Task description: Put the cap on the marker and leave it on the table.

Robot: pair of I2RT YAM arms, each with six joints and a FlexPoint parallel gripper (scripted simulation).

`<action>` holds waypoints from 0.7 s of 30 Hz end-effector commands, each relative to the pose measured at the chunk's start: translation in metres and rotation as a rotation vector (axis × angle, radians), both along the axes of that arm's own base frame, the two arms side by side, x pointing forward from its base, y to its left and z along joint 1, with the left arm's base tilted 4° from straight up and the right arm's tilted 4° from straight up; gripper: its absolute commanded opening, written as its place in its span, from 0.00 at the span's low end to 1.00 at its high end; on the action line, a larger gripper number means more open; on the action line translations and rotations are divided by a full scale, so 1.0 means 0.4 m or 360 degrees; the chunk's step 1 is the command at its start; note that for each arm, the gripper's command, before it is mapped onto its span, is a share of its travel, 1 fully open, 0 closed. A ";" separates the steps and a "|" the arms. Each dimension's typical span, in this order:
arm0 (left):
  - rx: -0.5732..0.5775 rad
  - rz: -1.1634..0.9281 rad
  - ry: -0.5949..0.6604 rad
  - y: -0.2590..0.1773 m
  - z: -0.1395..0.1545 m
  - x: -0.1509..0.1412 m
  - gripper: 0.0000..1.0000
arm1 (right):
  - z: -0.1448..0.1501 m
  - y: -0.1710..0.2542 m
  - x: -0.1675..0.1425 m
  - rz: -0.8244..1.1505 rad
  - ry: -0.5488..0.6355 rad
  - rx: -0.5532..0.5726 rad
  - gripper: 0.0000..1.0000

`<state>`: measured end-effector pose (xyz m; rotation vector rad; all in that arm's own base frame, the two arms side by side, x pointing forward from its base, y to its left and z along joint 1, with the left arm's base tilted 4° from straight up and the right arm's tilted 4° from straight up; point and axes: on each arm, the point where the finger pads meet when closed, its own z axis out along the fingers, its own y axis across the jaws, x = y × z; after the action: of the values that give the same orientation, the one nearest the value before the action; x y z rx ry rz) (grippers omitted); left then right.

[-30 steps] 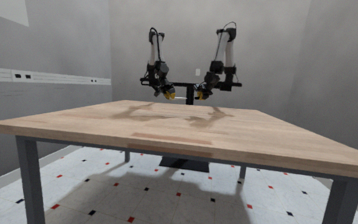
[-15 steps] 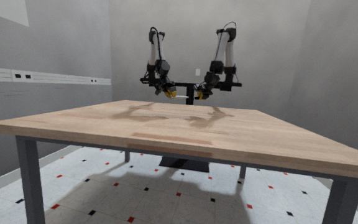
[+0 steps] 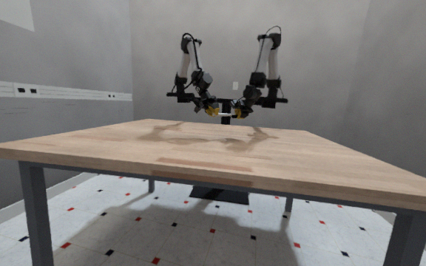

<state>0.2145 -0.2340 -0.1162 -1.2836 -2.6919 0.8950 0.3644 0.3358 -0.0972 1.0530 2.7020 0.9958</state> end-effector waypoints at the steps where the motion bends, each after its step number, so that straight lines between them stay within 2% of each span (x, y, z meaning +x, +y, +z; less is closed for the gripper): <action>1: -0.0037 -0.0029 -0.0002 -0.016 0.015 0.005 0.07 | 0.031 0.011 0.024 -0.0014 -0.0022 0.0019 0.06; 9: -0.0037 -0.0029 -0.0002 -0.016 0.015 0.005 0.07 | 0.031 0.012 0.025 -0.0014 -0.0022 0.0020 0.06; 11: -0.0037 -0.0029 -0.0002 -0.016 0.015 0.005 0.07 | 0.071 0.021 0.047 -0.0039 -0.0093 0.0076 0.06; 14: -0.0037 -0.0029 -0.0002 -0.016 0.015 0.005 0.07 | 0.050 0.014 0.038 -0.0040 -0.0081 0.0077 0.06; 17: -0.0037 -0.0029 -0.0002 -0.016 0.015 0.005 0.07 | -0.028 -0.025 -0.008 -0.0043 0.0018 0.0008 0.06; 21: -0.0037 -0.0029 -0.0002 -0.016 0.015 0.005 0.07 | 0.001 -0.013 0.007 -0.0042 -0.0012 0.0032 0.06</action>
<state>0.2145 -0.2340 -0.1162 -1.2836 -2.6918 0.8949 0.3540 0.3222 -0.1135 1.1033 2.7209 0.9491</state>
